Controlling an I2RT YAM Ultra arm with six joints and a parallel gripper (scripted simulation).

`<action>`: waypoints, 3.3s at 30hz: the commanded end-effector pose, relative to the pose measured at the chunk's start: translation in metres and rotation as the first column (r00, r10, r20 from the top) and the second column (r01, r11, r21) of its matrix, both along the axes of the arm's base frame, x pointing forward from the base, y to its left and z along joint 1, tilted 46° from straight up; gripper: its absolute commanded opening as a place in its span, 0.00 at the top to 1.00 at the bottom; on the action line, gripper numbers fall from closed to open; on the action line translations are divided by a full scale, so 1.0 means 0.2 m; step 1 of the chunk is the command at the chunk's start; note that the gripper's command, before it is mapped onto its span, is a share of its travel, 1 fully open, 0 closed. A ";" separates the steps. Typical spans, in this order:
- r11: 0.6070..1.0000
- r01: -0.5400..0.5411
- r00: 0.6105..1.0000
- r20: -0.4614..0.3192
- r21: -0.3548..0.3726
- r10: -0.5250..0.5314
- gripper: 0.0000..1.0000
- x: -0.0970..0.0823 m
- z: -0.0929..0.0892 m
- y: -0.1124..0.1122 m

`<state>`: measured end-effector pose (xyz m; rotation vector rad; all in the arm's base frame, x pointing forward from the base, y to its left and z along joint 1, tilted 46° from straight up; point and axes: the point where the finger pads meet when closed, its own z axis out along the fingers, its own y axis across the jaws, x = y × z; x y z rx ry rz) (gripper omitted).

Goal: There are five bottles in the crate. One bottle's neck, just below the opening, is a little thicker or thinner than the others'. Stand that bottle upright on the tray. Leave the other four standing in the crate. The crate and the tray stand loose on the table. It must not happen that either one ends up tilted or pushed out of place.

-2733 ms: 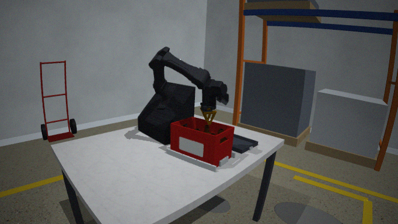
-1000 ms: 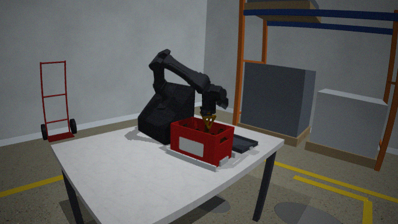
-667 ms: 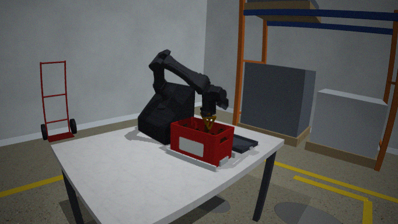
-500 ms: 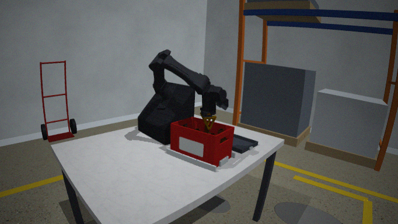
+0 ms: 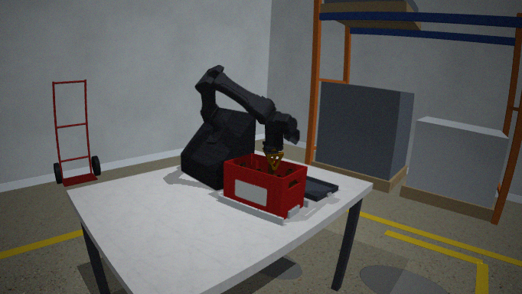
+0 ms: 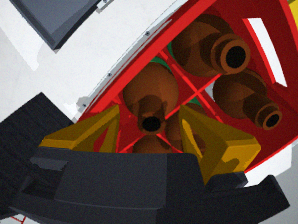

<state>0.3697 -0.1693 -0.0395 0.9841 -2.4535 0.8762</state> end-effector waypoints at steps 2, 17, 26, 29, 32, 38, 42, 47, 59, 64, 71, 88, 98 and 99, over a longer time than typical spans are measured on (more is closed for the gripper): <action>1.000 -0.017 1.000 0.022 0.005 0.017 0.39 0.05 0.00 0.03; 1.000 -0.017 1.000 0.022 0.005 0.017 0.39 0.05 0.00 0.03; 1.000 -0.017 1.000 0.022 0.005 0.017 0.39 0.05 0.00 0.03; 1.000 -0.017 1.000 0.022 0.005 0.017 0.39 0.05 0.00 0.03; 1.000 -0.017 1.000 0.022 0.005 0.017 0.39 0.05 0.00 0.03; 1.000 -0.017 1.000 0.022 0.005 0.017 0.39 0.05 0.00 0.03; 1.000 -0.017 1.000 0.022 0.005 0.017 0.39 0.05 0.00 0.03; 1.000 -0.017 1.000 0.022 0.005 0.017 1.00 0.05 0.00 0.03; 1.000 -0.019 1.000 0.019 0.007 0.018 1.00 0.05 0.00 0.03; 1.000 -0.019 1.000 0.019 0.007 0.018 1.00 0.05 0.00 0.03; 1.000 -0.019 1.000 0.019 0.007 0.018 1.00 0.05 0.00 0.03; 1.000 -0.019 1.000 0.019 0.007 0.018 1.00 0.05 0.00 0.03; 1.000 -0.019 1.000 0.019 0.007 0.018 1.00 0.05 0.00 0.03; 1.000 -0.019 1.000 0.019 0.007 0.018 1.00 0.05 0.00 0.03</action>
